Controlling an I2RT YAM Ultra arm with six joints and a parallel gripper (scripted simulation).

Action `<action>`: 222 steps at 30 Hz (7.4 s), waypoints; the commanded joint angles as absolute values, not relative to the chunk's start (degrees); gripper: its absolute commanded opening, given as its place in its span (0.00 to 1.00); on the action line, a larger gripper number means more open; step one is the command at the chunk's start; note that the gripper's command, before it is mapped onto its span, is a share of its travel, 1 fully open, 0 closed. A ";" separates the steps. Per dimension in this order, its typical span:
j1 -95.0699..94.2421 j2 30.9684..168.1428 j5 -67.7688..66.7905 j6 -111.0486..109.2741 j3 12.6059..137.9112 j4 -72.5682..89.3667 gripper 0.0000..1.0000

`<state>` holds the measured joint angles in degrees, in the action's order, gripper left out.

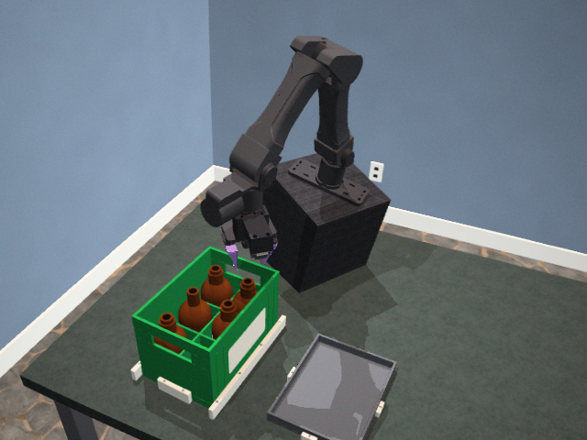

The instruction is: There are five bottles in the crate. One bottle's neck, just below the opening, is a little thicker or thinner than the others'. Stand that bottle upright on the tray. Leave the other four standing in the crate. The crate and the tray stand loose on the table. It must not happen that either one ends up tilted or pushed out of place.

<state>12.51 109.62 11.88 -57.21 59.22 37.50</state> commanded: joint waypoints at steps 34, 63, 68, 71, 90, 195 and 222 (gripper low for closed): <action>11.69 112.32 11.96 -55.86 57.03 30.83 0.61; 11.69 112.31 11.96 -55.86 57.03 30.82 0.61; 11.69 112.31 11.96 -55.86 57.03 30.82 0.61; 11.69 112.31 11.96 -55.86 57.03 30.82 0.61; 11.69 112.31 11.96 -55.86 57.03 30.82 0.61; 10.10 119.57 11.86 -54.38 55.25 22.48 0.61; 10.10 119.57 11.86 -54.38 55.25 22.48 0.61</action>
